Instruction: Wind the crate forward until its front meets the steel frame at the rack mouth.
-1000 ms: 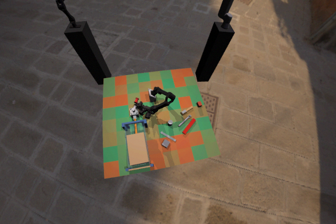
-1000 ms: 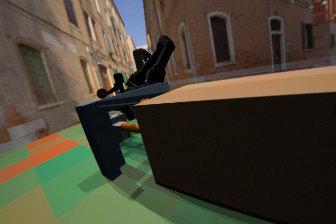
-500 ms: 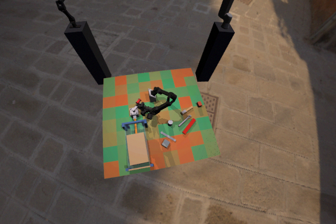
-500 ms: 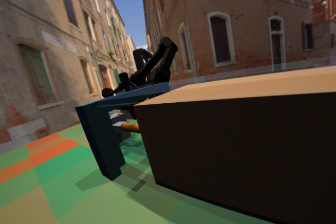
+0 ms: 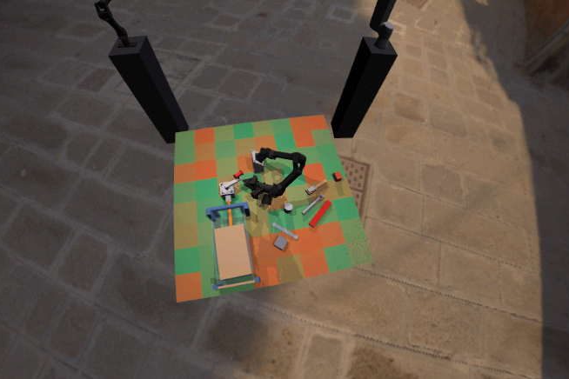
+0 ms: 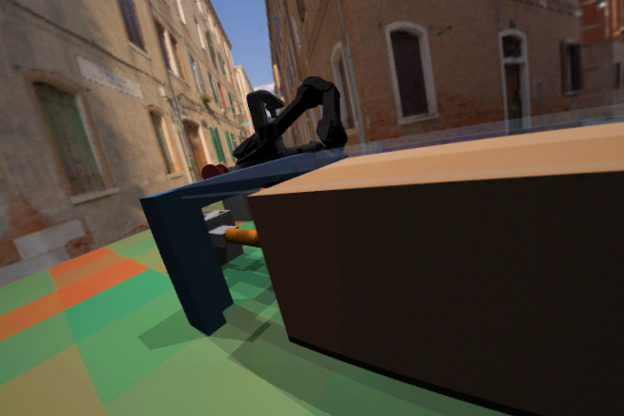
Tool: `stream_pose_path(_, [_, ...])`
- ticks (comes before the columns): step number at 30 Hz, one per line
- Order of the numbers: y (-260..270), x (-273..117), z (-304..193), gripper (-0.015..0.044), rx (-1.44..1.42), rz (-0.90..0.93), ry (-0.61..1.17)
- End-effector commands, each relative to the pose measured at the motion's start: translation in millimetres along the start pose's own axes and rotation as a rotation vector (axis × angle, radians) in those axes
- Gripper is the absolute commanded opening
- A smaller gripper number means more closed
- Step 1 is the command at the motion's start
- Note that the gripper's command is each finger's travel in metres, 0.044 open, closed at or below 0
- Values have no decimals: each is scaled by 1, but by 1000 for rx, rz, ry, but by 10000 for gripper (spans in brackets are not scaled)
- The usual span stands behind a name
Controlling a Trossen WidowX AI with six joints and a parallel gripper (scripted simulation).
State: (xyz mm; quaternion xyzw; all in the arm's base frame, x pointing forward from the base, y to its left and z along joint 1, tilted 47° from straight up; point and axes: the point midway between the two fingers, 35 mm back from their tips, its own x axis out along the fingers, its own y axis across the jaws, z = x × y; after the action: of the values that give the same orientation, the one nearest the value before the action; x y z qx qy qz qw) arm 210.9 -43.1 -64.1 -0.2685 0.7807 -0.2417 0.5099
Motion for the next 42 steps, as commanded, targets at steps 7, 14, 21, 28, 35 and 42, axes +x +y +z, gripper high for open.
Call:
stream_pose_path(7, [-93,-2,1,240,11,-10,-13])
stream_pose_path(14, [-90,-2,2,240,28,-2,-15])
stream_pose_path(21, [-90,-2,2,240,28,-2,-15])
stream_pose_path(28, [-89,9,2,319,40,100,57])
stream_pose_path(35, [-92,53,3,440,158,631,330])
stream_pose_path(42, [-102,78,5,440,350,1028,454])
